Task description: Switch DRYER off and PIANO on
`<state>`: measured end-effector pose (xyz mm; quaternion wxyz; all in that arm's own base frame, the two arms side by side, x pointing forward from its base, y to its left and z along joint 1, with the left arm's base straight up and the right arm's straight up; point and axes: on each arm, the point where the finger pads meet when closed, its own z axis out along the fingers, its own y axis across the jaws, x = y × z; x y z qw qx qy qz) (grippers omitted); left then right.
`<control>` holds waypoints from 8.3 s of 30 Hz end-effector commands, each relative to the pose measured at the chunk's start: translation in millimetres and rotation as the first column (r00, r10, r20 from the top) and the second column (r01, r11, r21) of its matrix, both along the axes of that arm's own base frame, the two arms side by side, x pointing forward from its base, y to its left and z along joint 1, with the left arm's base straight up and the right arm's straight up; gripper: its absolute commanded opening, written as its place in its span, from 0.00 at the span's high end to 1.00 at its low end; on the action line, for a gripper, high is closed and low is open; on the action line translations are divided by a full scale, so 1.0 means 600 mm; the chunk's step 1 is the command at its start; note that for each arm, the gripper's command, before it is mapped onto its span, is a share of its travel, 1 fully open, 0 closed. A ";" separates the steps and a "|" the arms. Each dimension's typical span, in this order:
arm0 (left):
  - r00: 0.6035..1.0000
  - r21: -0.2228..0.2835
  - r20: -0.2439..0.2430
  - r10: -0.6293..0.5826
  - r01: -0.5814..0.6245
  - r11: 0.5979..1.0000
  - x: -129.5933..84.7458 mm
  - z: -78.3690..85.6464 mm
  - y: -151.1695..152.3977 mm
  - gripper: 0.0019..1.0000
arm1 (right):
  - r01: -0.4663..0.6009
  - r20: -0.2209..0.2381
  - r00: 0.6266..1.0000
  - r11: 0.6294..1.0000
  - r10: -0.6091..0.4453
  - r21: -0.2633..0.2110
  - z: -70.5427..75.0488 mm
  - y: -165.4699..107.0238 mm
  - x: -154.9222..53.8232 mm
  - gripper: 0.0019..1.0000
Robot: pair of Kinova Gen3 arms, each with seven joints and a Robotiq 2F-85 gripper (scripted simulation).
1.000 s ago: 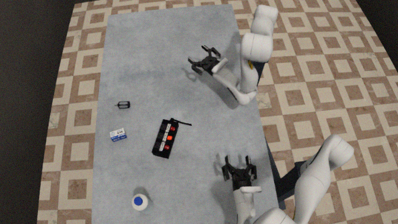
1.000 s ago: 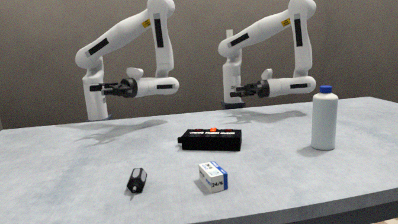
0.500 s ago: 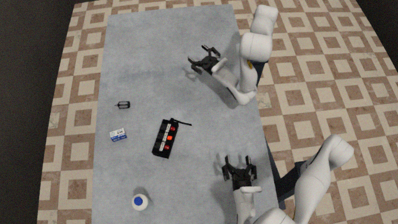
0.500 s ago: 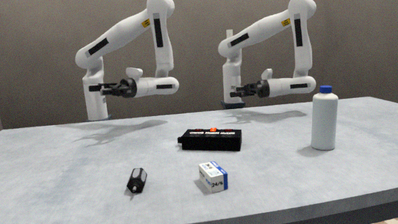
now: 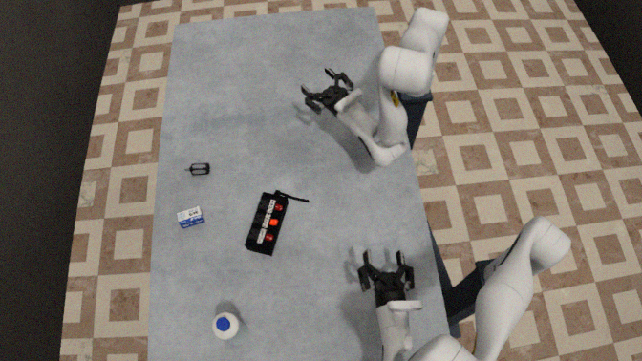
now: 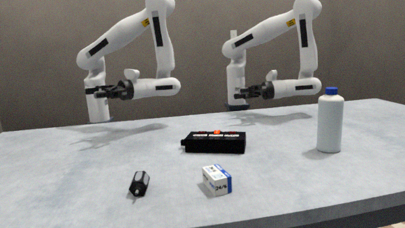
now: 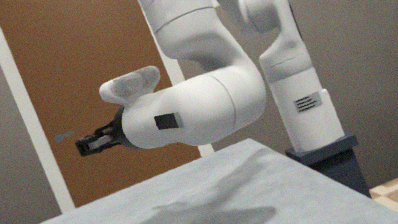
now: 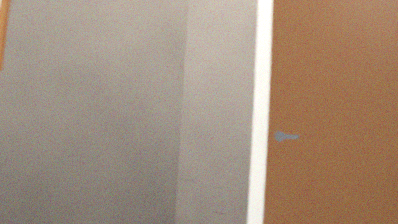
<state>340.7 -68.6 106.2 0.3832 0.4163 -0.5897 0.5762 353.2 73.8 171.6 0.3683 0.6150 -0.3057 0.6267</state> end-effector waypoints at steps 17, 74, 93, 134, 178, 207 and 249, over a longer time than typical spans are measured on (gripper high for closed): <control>1.000 0.000 0.001 0.000 0.000 1.000 0.000 0.001 0.000 0.00 | 0.301 0.014 0.952 0.945 -0.305 0.125 -0.011 -0.127 -0.012 0.00; 1.000 0.000 0.001 0.000 0.000 1.000 0.000 0.001 0.000 0.00 | 0.508 -0.168 -0.409 -0.377 -0.897 0.774 -0.086 -0.530 -0.255 0.00; 1.000 0.000 0.001 0.000 0.000 1.000 0.000 0.001 0.000 0.00 | -0.042 -0.320 -0.783 -0.468 -0.533 0.883 -0.067 -0.663 -0.341 0.00; 1.000 0.000 0.001 0.000 0.000 1.000 0.000 0.001 0.000 0.00 | -0.530 -0.530 -0.848 0.040 0.009 0.847 0.036 -0.861 -0.576 0.00; 0.999 0.042 -0.029 0.032 -0.031 0.999 0.014 0.004 -0.004 0.00 | -0.540 -0.546 -0.837 0.096 0.043 0.836 0.047 -0.873 -0.602 0.00; 0.908 0.433 -0.219 0.356 -0.237 0.870 0.135 0.042 -0.048 0.00 | -0.540 -0.546 -0.837 0.096 0.043 0.836 0.047 -0.873 -0.602 0.00; 0.645 0.841 -0.235 0.727 -0.241 0.485 0.284 0.081 -0.104 0.00 | -0.540 -0.546 -0.837 0.096 0.043 0.836 0.047 -0.873 -0.602 0.00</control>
